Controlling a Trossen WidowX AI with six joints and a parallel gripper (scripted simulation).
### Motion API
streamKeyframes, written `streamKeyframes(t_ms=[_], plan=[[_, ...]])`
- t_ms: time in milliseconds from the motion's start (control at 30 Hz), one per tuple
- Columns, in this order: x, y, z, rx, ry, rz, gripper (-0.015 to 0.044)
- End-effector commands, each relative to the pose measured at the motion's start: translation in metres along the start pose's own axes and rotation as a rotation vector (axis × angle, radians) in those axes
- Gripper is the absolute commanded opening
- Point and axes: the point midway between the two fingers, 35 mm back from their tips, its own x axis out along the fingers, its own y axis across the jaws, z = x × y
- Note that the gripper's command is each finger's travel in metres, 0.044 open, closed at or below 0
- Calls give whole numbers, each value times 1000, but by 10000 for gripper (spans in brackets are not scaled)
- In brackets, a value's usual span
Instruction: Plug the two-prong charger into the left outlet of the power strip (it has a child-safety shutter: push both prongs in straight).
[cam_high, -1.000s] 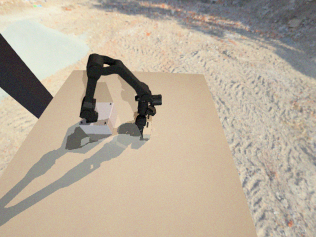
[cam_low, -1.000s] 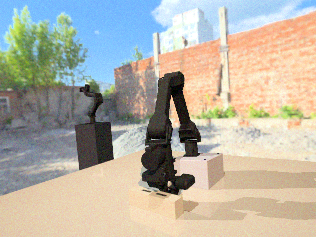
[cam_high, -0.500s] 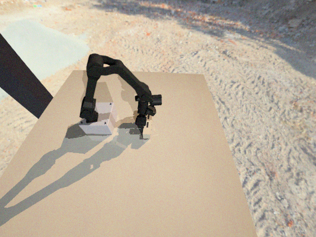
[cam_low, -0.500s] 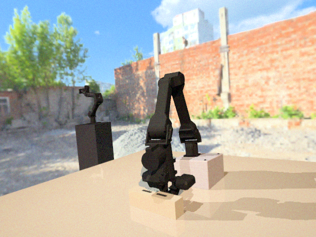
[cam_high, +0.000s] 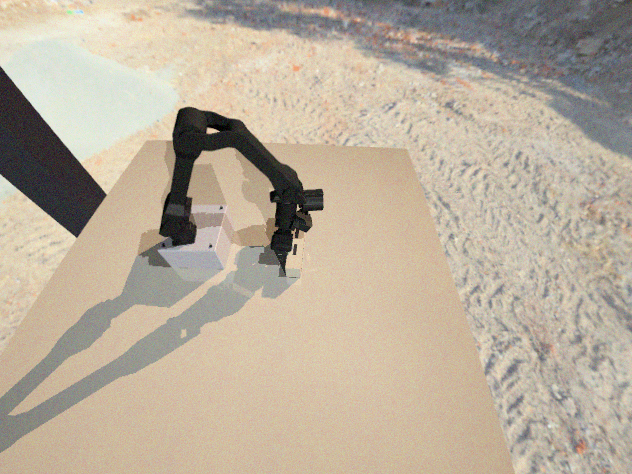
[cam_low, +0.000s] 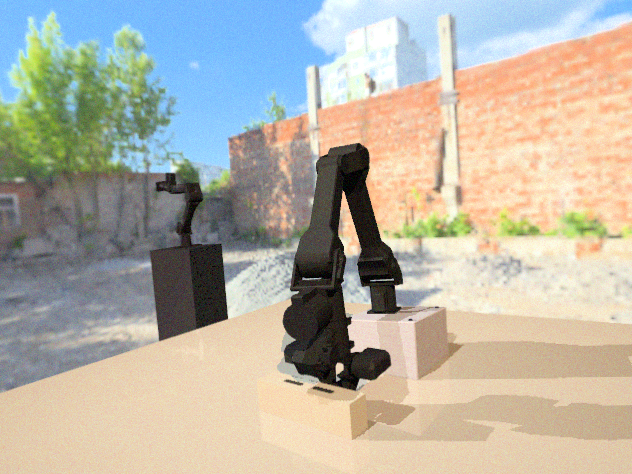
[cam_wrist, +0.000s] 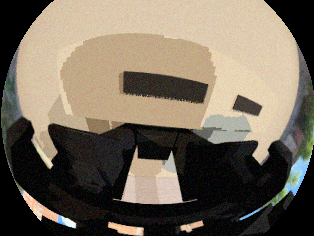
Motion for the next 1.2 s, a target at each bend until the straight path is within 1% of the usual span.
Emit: streamKeyframes(t_ms=[0, 1167], plan=[[-3, 0, 9, 4, -41, 0, 0], [-5, 0, 8, 4, -41, 0, 0]])
